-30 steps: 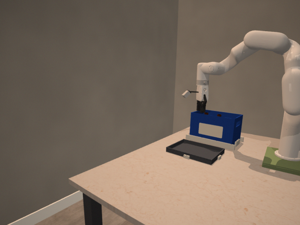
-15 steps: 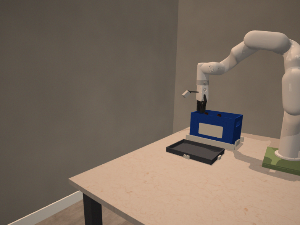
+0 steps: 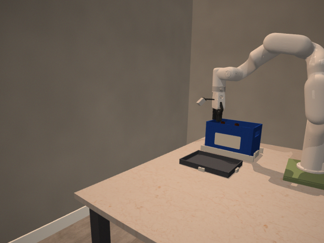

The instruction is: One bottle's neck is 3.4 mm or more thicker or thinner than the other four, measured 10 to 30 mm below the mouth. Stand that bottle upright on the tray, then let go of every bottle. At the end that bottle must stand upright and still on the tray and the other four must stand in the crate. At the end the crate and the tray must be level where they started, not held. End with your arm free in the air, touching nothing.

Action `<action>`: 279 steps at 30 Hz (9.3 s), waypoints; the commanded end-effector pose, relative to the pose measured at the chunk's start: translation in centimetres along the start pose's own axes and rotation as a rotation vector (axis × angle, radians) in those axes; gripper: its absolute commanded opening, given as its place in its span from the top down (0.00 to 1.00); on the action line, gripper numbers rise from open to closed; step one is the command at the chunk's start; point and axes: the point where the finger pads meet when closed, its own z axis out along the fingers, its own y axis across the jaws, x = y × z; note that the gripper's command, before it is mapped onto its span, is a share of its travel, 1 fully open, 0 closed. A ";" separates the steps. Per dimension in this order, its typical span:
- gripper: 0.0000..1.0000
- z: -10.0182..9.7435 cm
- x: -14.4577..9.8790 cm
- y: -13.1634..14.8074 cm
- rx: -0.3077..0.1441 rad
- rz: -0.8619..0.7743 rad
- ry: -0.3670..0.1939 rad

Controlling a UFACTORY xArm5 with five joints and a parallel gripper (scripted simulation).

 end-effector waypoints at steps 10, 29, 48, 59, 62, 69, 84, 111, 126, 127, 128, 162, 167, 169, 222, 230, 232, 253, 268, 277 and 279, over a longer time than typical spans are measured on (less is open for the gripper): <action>0.35 -0.2 0.1 0.1 -0.003 0.000 0.003; 0.35 -0.2 0.1 0.1 -0.003 0.000 0.003; 0.35 0.7 0.1 0.1 -0.003 0.000 0.003; 0.35 1.7 0.1 0.1 -0.003 0.000 0.003; 0.35 2.1 0.1 0.1 -0.003 0.000 0.003; 0.35 2.9 0.1 0.1 -0.003 0.000 0.003; 0.35 3.8 0.1 0.1 -0.003 0.000 0.003; 1.00 3.9 0.1 0.1 -0.003 0.000 0.003; 1.00 3.9 0.1 0.1 -0.003 0.000 0.003; 1.00 3.9 0.1 0.1 -0.003 0.000 0.003; 1.00 3.9 0.1 0.1 -0.003 0.000 0.003; 0.35 3.9 0.1 0.1 -0.003 0.000 0.003; 0.35 3.9 0.1 0.1 -0.003 0.000 0.003; 0.35 3.9 0.1 0.1 -0.003 0.000 0.003; 0.35 -4.0 0.0 0.0 -0.003 0.000 0.003; 0.35 -4.5 0.0 0.0 -0.003 0.000 0.003; 0.35 -4.5 0.0 0.0 -0.003 0.000 0.003; 1.00 -4.5 0.0 0.0 -0.003 0.000 0.003; 1.00 -4.5 0.0 0.0 -0.003 0.000 0.003; 1.00 -5.5 -7.8 -1.2 -0.003 0.000 0.001; 1.00 -5.5 -7.8 -1.2 -0.003 0.000 0.001</action>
